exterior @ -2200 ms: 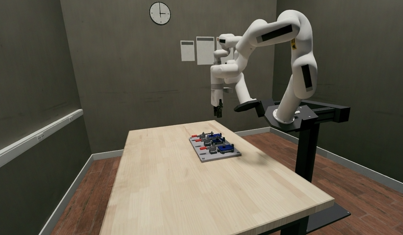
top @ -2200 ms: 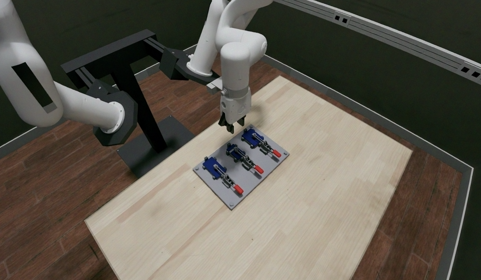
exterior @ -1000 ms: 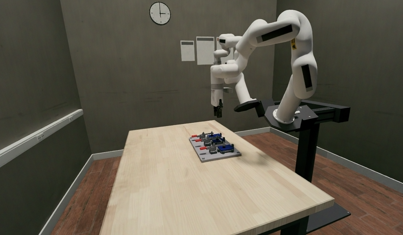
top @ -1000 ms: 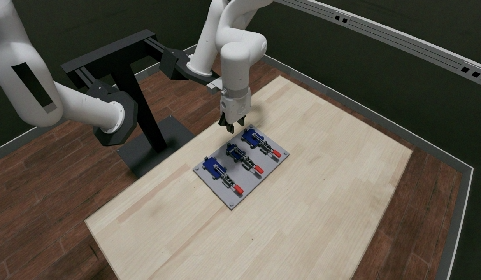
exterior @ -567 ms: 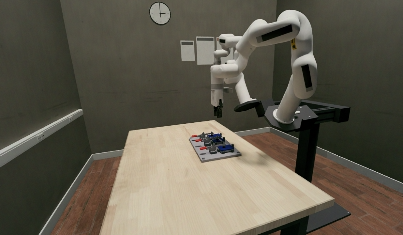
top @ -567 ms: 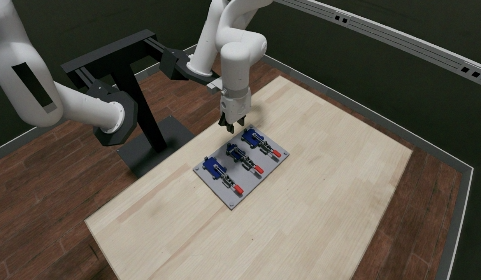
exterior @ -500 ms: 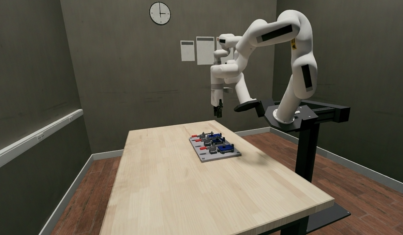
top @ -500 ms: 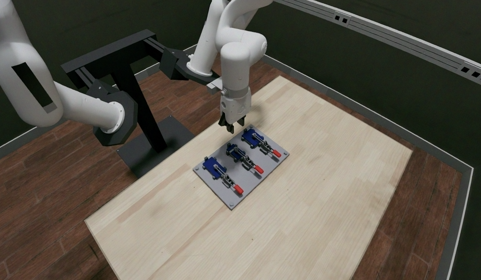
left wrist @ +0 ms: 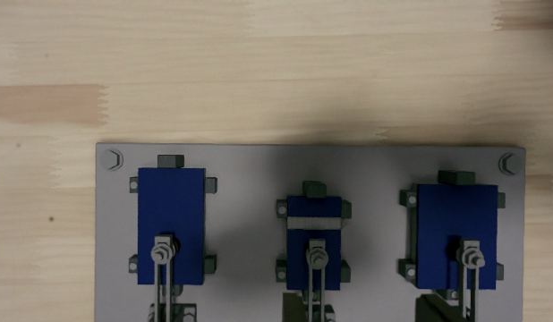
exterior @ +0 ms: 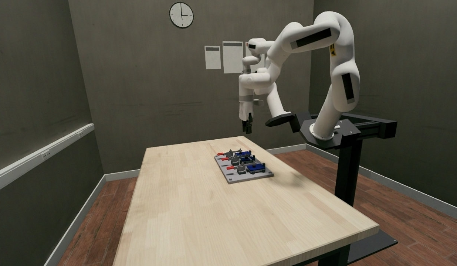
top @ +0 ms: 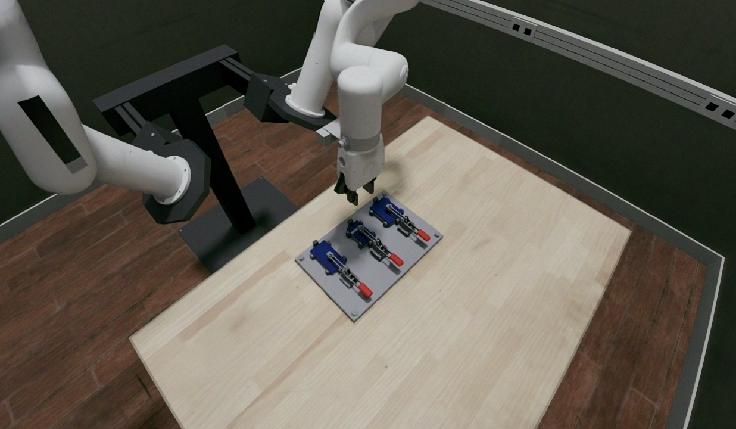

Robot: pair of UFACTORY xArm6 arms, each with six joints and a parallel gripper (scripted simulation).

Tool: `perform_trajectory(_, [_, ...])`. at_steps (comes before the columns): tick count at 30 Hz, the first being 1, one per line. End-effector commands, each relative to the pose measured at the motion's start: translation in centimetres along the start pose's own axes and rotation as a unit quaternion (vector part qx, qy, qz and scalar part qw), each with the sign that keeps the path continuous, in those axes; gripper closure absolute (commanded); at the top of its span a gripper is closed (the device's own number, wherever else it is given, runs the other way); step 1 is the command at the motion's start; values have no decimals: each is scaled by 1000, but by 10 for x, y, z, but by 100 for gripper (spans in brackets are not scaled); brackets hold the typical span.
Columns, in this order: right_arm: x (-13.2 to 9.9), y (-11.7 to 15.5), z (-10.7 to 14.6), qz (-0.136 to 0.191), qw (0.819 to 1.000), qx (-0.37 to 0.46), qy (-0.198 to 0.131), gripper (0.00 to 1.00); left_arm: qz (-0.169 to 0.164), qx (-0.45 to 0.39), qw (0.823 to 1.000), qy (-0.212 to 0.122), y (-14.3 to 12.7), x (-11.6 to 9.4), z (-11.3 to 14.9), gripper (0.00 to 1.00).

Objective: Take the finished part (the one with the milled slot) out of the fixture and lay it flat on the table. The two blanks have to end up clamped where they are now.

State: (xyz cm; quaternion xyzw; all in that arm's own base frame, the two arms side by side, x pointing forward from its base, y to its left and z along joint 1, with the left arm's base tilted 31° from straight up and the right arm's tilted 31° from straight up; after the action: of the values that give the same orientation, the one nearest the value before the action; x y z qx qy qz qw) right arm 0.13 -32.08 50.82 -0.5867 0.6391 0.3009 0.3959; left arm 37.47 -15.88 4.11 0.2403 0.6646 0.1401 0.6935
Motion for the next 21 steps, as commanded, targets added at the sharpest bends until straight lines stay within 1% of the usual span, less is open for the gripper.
perform_trajectory(1, [-2, 0, -1, 0, 1000, 0, 2, 0, -1, 0, 1000, -2, 0, 3, 1, 52])
perform_trajectory(10, [-2, 0, -1, 0, 1000, 0, 2, 0, -1, 0, 1000, -2, 0, 41, 1, 52])
perform_trajectory(13, [-2, 0, -1, 0, 1000, 0, 2, 0, -1, 0, 1000, -2, 0, 50, 1, 52])
perform_trajectory(15, [-2, 0, -1, 0, 1000, 0, 2, 0, -1, 0, 1000, -2, 0, 54, 1, 52])
perform_trajectory(21, [-2, 0, -1, 0, 1000, 0, 2, 0, -1, 0, 1000, -2, 0, 56, 1, 52])
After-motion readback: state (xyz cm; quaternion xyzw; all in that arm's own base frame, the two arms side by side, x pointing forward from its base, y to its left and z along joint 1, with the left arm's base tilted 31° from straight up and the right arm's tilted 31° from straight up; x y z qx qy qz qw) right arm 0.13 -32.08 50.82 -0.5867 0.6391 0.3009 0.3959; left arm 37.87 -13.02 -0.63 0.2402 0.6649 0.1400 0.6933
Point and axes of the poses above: on each arm, the point where the finger pads meet when closed, its own x axis out along the fingers, its own y axis across the jaws, z = x × y, the point moved 6 cm from there along -x, back along the fingers, and after that the axes turned 9 degrees about x, right-handed, at the moved point
